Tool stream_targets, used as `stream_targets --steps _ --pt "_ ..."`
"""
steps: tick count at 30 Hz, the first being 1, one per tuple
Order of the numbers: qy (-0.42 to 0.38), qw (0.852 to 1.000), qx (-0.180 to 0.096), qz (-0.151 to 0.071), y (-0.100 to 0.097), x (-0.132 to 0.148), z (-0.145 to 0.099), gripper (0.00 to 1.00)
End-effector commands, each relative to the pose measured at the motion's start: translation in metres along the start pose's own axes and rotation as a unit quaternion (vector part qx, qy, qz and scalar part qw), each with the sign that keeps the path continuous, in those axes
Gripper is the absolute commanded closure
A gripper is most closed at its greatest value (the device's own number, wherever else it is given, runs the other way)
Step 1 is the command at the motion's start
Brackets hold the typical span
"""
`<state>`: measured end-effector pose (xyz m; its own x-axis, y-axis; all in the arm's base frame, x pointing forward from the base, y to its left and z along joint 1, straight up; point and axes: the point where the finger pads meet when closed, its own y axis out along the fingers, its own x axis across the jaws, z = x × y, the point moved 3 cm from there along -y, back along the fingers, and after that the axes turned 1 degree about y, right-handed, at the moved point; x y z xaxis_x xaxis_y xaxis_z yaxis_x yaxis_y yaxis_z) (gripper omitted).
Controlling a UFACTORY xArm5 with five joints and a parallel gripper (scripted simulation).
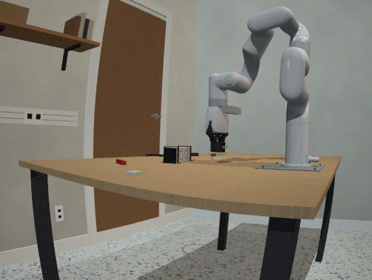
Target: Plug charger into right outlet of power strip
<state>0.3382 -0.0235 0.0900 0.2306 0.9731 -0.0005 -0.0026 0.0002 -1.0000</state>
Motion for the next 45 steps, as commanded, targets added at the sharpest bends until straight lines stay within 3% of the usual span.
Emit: stream_targets --steps 1,4,6,8,15,21,23,24,29,38,40,41,45 --pt "0.072 0.997 -0.002 0.000 -0.001 0.000 -0.003 1.00" --pt "0.142 0.990 -0.002 0.000 -0.001 0.000 -0.005 1.00" --pt "0.142 0.990 -0.002 0.000 -0.001 0.000 -0.005 1.00" --pt "0.199 0.980 -0.002 -0.001 -0.001 0.000 -0.007 1.00" --pt "0.367 0.930 -0.002 -0.001 -0.002 0.001 -0.014 1.00" --pt "0.491 0.871 -0.002 -0.002 -0.002 0.001 -0.022 1.00" --pt "0.491 0.871 -0.002 -0.002 -0.002 0.001 -0.022 1.00" --pt "0.548 0.836 -0.002 -0.002 -0.002 0.001 -0.023 1.00" --pt "0.627 0.779 -0.002 -0.002 -0.002 0.001 -0.029 1.00" --pt "0.774 0.634 -0.003 -0.004 -0.001 0.001 -0.037 1.00" --pt "0.774 0.634 -0.003 -0.004 -0.001 0.001 -0.037 1.00" --pt "0.815 0.580 -0.002 -0.004 -0.001 0.002 -0.038 1.00" --pt "0.856 0.517 -0.002 -0.004 -0.001 0.002 -0.040 1.00"
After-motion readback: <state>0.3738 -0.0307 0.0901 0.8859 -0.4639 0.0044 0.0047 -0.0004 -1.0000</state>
